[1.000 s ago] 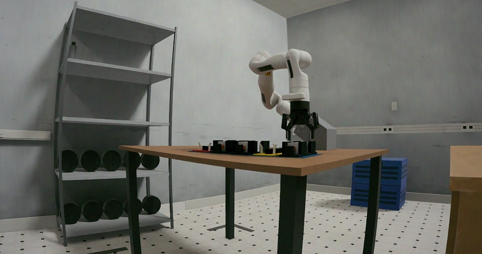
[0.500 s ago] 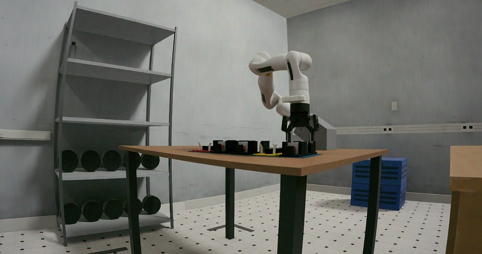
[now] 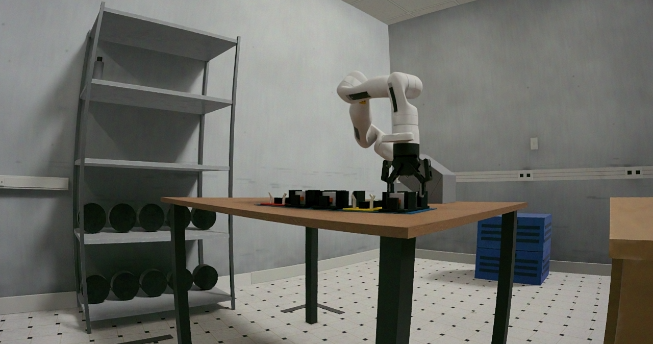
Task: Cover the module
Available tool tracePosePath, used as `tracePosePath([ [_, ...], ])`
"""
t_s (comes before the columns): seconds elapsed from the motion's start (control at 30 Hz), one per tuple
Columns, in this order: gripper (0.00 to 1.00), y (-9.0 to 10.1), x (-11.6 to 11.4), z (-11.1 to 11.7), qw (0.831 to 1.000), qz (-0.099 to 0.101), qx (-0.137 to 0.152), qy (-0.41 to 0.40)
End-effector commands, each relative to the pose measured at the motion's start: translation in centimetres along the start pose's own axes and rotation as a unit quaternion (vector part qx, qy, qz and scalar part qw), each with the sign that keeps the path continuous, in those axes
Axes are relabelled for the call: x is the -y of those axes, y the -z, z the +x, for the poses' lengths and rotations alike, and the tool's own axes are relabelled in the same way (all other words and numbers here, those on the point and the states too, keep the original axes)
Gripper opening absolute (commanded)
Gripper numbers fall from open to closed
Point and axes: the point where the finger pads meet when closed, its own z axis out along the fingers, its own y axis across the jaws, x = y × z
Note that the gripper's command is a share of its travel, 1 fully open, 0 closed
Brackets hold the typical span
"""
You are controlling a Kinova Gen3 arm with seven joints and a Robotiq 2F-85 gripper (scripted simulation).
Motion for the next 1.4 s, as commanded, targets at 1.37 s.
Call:
tracePosePath([
  [1.37, 0.70, -0.86, 0.02, 0.07, 1.000, 0.001, -0.001, 0.000],
])
